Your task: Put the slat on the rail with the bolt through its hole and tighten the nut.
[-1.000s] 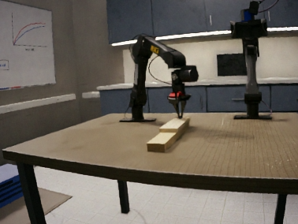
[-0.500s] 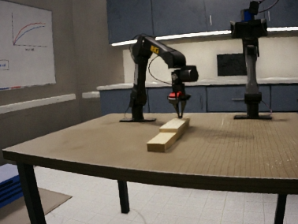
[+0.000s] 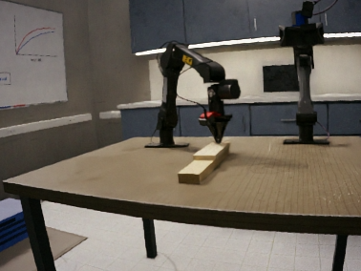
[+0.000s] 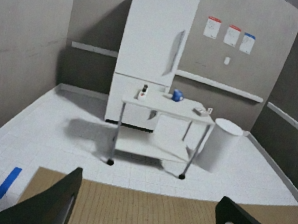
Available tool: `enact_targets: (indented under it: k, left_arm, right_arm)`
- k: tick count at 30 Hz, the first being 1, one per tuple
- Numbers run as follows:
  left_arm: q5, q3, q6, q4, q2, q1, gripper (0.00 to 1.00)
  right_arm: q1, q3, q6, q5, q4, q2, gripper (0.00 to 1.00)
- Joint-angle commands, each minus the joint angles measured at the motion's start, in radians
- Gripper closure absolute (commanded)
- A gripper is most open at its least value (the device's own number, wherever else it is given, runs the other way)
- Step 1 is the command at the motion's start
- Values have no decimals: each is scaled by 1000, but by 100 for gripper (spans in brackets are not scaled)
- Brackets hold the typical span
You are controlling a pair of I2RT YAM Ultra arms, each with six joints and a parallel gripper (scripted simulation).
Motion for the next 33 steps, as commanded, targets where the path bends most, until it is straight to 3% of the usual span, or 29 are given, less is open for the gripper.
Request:
enact_targets:
  k: [1, 18, 33]
  left_arm:
    - [0, 5, 0, 5, -2, 0, 0]
    - [0, 5, 0, 5, -2, 0, 0]
    - [0, 5, 0, 5, -2, 0, 0]
  right_arm:
    - [-2, -7, 182, -2, 22, 30, 88]
    - [-1, -3, 745, 0, 17, 34, 88]
    - [1, -2, 765, 3, 16, 34, 88]
